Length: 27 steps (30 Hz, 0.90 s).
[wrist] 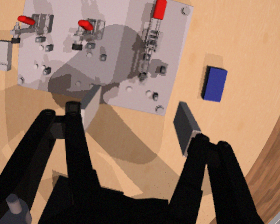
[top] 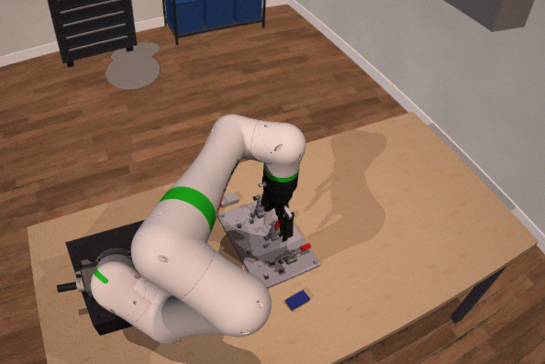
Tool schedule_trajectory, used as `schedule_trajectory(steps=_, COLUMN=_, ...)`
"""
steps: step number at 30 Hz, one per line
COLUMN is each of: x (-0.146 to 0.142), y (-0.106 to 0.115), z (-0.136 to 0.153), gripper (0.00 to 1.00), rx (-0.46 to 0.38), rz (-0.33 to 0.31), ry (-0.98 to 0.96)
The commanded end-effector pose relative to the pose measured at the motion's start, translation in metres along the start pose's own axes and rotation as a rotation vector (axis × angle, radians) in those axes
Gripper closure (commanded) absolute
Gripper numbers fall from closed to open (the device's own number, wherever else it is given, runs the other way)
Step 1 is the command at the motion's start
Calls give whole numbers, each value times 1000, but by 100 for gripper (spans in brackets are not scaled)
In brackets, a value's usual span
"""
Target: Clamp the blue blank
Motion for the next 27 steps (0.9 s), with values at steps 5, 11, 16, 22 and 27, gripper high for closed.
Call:
schedule_trajectory(steps=5, x=84, y=1, z=12, gripper=42, rx=2, rz=-3, ry=2)
schedule_trajectory(steps=11, x=131, y=1, z=19, gripper=42, rx=2, rz=-3, ry=2)
schedule_trajectory(steps=16, x=147, y=1, z=22, gripper=42, rx=2, rz=-3, ry=2)
schedule_trajectory(steps=22, x=157, y=1, z=23, gripper=42, rx=2, rz=-3, ry=2)
schedule_trajectory(steps=27, x=157, y=1, z=23, gripper=42, rx=2, rz=-3, ry=2)
Point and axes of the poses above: the point where the finger pads meet when closed, its own y axis back along the fingers, its own x axis across the jaws, z = x × y, the point moved 3 cm from there along y, back along the fingers, and after that the axes turned 11 degrees about y, right-handed, at the moved point
